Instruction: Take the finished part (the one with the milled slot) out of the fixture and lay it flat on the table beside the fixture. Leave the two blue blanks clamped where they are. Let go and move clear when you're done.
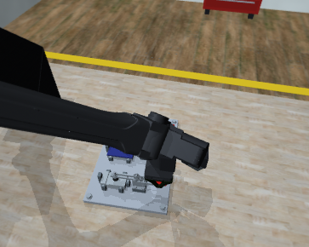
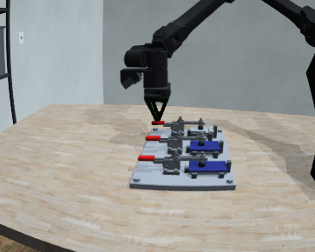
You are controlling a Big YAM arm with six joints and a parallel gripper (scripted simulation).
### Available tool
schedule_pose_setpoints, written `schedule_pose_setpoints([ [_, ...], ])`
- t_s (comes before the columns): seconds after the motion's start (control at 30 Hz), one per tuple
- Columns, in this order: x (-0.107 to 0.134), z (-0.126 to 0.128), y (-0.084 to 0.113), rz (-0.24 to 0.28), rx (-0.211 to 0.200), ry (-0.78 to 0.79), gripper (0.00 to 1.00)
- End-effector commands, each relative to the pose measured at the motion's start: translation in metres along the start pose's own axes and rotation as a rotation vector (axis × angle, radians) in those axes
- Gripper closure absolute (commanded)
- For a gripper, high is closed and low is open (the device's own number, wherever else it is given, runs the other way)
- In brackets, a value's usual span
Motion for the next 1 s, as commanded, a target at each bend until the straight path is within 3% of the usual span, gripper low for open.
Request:
schedule_pose_setpoints([
  [0.0,-0.005,-0.003,-0.008,-0.003,0.006,-0.005,0.55],
  [0.43,-0.004,-0.006,-0.033,-0.002,0.005,-0.013,0.55],
  [0.53,-0.01,0.002,-0.025,-0.018,0.006,0.006,0.55],
  [0.67,-0.005,-0.004,-0.034,-0.004,0.005,-0.004,0.55],
  [0.97,-0.003,-0.004,-0.032,-0.003,0.003,-0.006,0.55],
])
Point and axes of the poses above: the point where the finger pads meet when closed, its own y axis back along the fingers, its own z axis across the jaws, x = y × z, the point moved 9 cm from there along y, back along the fingers, and after that the axes turned 4 degrees about y, right-handed, at the moved point
